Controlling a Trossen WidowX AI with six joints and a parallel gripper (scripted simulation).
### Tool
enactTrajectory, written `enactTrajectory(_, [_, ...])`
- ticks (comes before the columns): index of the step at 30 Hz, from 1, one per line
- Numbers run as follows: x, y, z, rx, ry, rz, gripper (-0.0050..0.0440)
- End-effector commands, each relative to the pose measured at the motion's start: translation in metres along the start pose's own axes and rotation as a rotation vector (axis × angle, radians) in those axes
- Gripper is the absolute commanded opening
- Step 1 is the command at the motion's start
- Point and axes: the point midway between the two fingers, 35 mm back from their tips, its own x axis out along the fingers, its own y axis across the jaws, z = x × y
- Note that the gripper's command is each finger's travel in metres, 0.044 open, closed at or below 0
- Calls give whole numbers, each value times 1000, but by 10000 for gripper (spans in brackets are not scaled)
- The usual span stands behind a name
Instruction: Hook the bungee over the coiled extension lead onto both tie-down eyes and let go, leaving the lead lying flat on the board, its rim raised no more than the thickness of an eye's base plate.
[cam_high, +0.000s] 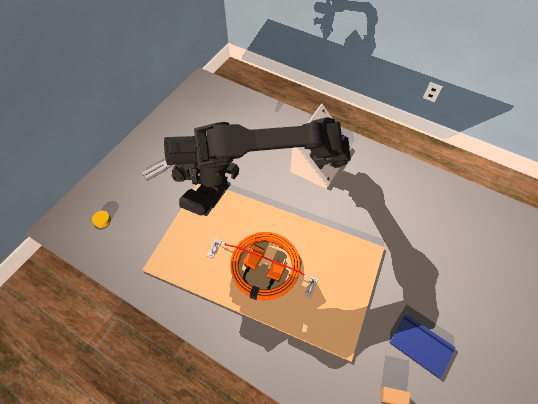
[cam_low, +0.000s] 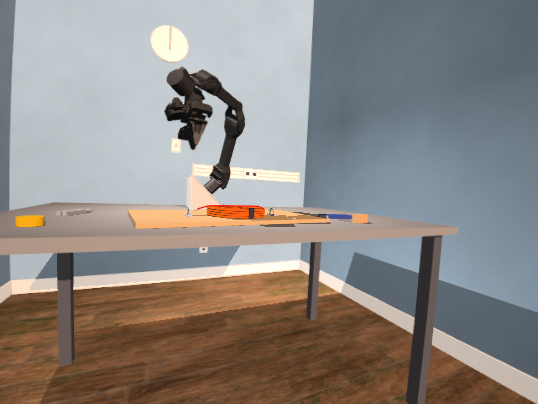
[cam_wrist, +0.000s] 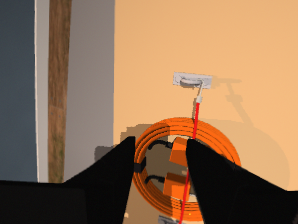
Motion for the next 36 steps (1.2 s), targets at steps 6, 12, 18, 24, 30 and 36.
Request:
enactTrajectory(6, [-24, 0, -7, 22, 15, -34, 150])
enactTrajectory(12, [-26, 1, -10, 24, 8, -17, 294])
enactTrajectory(18, [-29, 2, -12, 17, 2, -10, 438])
enactTrajectory(24, [-27, 2, -10, 17, 3, -13, 440])
enactTrajectory(30, [-27, 2, -10, 17, 3, -13, 440])
enactTrajectory(36, [-27, 2, -10, 17, 3, -13, 440])
